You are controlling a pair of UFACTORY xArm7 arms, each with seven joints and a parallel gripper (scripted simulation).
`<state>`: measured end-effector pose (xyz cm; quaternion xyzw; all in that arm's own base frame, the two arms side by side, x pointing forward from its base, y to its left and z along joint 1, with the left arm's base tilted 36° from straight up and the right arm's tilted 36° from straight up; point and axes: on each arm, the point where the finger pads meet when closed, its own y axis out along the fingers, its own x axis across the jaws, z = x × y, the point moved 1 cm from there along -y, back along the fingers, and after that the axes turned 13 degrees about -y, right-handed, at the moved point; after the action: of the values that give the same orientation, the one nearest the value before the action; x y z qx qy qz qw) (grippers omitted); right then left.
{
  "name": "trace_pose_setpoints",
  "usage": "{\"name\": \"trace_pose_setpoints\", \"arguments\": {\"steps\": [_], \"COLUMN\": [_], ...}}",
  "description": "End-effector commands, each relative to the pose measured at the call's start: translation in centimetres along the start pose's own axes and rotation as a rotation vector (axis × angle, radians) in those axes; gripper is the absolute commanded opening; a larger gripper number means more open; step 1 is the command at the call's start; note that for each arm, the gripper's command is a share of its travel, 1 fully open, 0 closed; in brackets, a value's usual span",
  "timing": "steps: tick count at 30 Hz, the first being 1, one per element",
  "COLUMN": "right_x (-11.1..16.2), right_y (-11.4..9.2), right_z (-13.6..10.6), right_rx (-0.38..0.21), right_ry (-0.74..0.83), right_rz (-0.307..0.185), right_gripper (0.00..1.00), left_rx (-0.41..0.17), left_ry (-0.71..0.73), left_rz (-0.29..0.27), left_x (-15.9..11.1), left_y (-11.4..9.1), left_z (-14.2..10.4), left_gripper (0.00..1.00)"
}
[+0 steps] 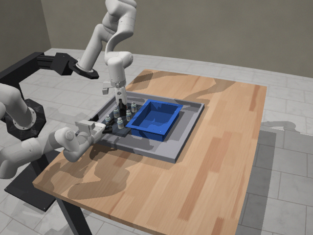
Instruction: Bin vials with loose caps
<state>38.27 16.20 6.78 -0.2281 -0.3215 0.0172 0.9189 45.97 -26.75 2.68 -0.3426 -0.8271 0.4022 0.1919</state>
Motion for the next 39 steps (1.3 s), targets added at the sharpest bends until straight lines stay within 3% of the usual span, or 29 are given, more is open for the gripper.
{"name": "trace_pose_setpoints", "arguments": {"steps": [1, 4, 5, 19, 21, 22, 36, 39], "right_x": [0.0, 0.0, 0.0, 0.0, 0.0, 0.0, 0.0, 0.0], "right_y": [0.1, 0.1, 0.1, 0.0, 0.0, 0.0, 0.0, 0.0], "right_z": [0.1, 0.1, 0.1, 0.2, 0.2, 0.2, 0.1, 0.1], "right_rx": [0.002, 0.002, 0.002, 0.002, 0.002, 0.002, 0.002, 0.002], "right_ry": [-0.003, -0.003, -0.003, -0.003, -0.003, -0.003, -0.003, -0.003], "right_rz": [0.001, 0.001, 0.001, 0.001, 0.001, 0.001, 0.001, 0.001], "right_gripper": [1.0, 1.0, 1.0, 1.0, 1.0, 1.0, 1.0, 1.0], "left_rx": [0.013, 0.013, 0.001, 0.013, 0.013, -0.003, 0.013, 0.008], "left_ry": [0.178, 0.211, 0.089, 0.505, 0.505, 0.378, 0.505, 0.47], "left_rz": [-0.002, -0.002, 0.007, 0.001, 0.001, 0.009, -0.001, 0.003], "left_x": [-0.6, -0.7, -0.4, -1.4, -1.4, -1.0, -1.4, -1.3], "left_y": [0.2, 0.3, 0.0, 1.0, 1.0, 0.7, 1.0, 0.9], "left_z": [-1.5, -1.8, -0.8, -4.7, -4.7, -3.6, -4.6, -4.4], "left_gripper": [0.5, 0.5, 0.5, 0.5, 0.5, 0.5, 0.5, 0.5]}}
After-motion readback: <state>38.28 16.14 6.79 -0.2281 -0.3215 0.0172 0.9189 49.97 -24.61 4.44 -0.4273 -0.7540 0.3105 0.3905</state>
